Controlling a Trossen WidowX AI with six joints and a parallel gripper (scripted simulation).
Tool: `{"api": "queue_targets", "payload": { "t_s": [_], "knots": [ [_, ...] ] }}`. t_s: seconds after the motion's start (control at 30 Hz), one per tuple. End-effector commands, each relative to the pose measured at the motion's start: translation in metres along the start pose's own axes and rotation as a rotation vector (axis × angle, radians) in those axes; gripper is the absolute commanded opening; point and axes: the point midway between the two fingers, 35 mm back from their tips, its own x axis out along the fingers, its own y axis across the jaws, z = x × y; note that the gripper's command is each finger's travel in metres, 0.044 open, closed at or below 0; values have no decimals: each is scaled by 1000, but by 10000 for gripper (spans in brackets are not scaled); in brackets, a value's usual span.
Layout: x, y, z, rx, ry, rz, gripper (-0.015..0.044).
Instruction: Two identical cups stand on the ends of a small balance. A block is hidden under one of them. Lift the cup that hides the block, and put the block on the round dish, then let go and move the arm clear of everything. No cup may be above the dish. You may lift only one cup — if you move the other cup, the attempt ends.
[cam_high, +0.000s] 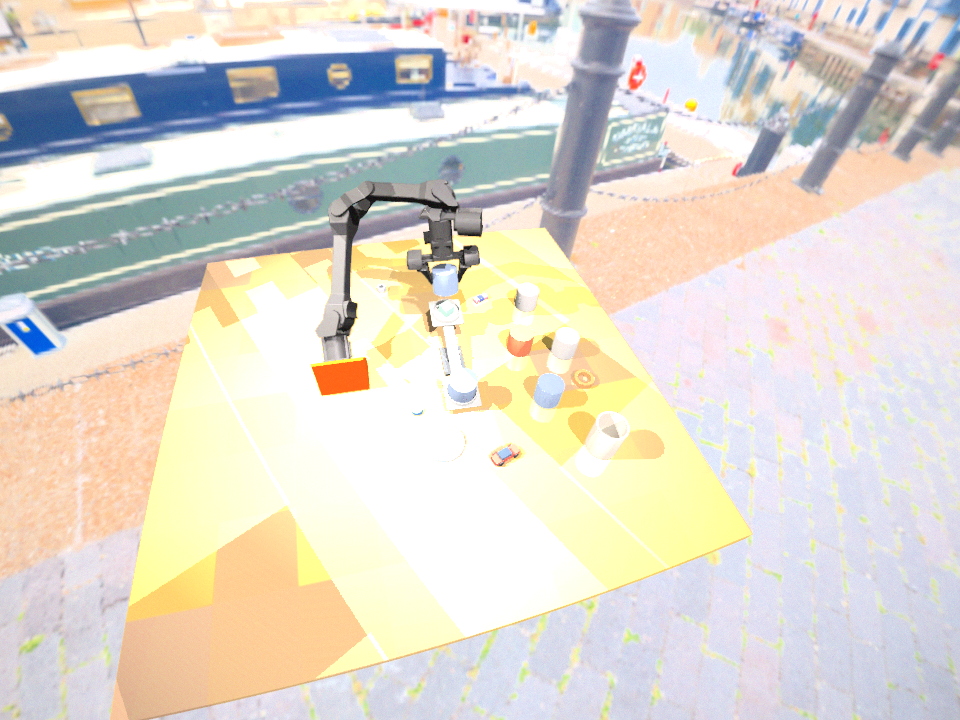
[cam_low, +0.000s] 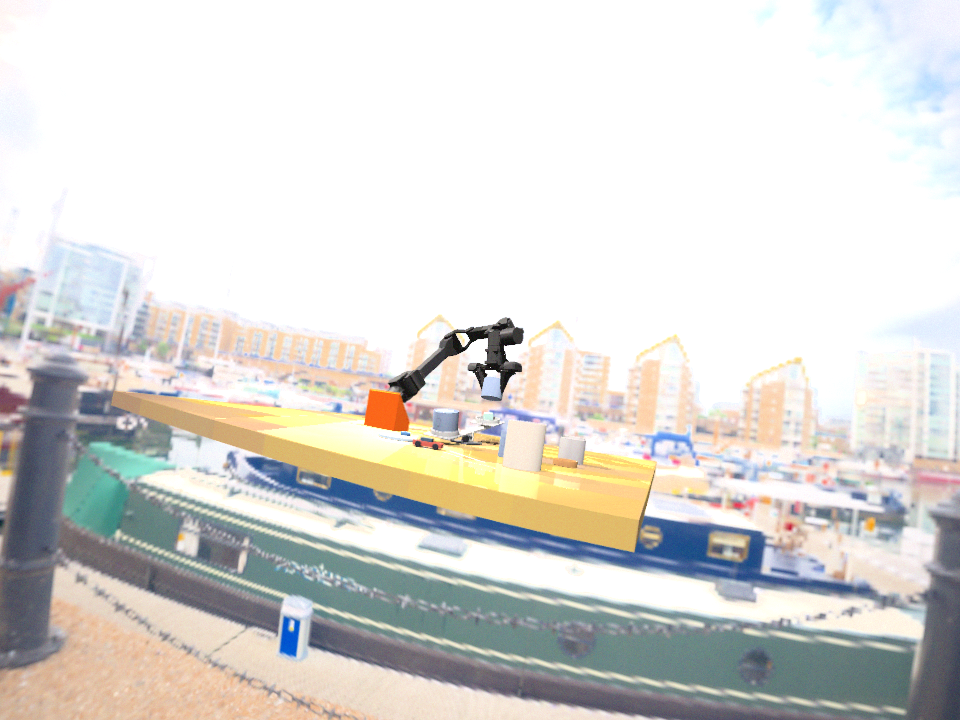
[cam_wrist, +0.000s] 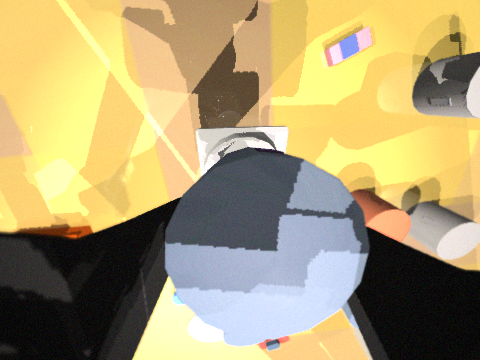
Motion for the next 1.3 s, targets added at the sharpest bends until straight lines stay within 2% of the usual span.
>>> {"api": "queue_targets", "payload": {
  "t_s": [0.0, 0.5, 1.27],
  "knots": [
    [0, 0, 0, 1, 0, -1, 0],
    [1, 0, 0, 0, 0, 0, 0],
    [59, 72, 61, -60, 11, 52, 0]
  ]
}}
